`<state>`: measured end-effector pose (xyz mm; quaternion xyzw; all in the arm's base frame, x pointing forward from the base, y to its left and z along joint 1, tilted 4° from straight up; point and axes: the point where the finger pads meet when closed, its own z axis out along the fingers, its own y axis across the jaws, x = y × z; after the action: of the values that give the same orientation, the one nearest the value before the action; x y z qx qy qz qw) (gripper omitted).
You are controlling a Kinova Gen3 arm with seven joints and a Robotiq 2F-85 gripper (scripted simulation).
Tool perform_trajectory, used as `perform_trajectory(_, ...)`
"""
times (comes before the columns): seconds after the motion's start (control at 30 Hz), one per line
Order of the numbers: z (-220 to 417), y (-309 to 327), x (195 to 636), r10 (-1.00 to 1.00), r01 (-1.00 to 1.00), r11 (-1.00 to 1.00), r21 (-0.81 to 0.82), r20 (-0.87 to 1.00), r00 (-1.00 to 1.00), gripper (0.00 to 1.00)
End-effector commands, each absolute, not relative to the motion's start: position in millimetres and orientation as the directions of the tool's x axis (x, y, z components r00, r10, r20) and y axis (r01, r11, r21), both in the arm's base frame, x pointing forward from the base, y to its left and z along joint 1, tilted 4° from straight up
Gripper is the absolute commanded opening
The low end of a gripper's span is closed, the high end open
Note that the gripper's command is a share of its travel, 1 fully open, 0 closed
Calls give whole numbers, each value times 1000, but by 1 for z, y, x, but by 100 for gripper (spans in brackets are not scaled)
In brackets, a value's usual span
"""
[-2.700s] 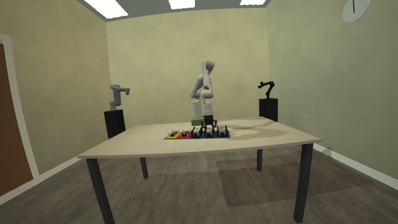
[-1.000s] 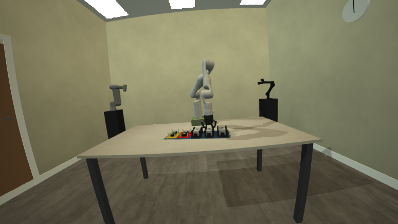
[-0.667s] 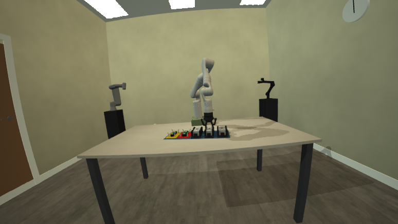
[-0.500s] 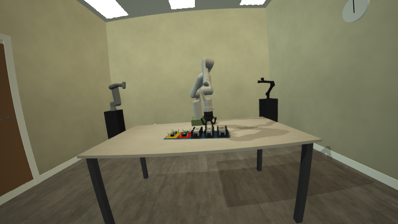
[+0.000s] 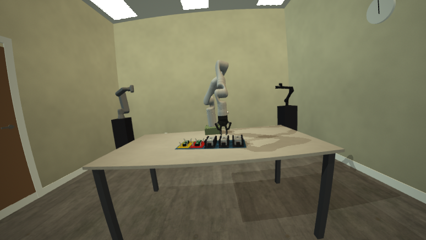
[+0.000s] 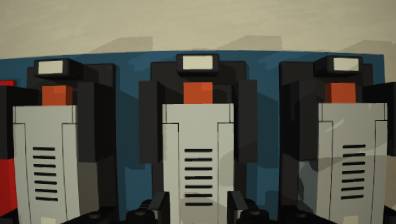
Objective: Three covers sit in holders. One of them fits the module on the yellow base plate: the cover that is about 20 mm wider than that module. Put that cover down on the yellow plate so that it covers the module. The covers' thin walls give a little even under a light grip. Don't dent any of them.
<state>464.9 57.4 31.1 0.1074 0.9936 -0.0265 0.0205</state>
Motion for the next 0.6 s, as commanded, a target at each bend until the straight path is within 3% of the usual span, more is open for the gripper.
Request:
perform_trajectory(0.0,32,58,465,212,215,976,-48,-47,-976,0)
perform_trajectory(0.57,32,58,465,212,215,976,-48,-47,-976,1)
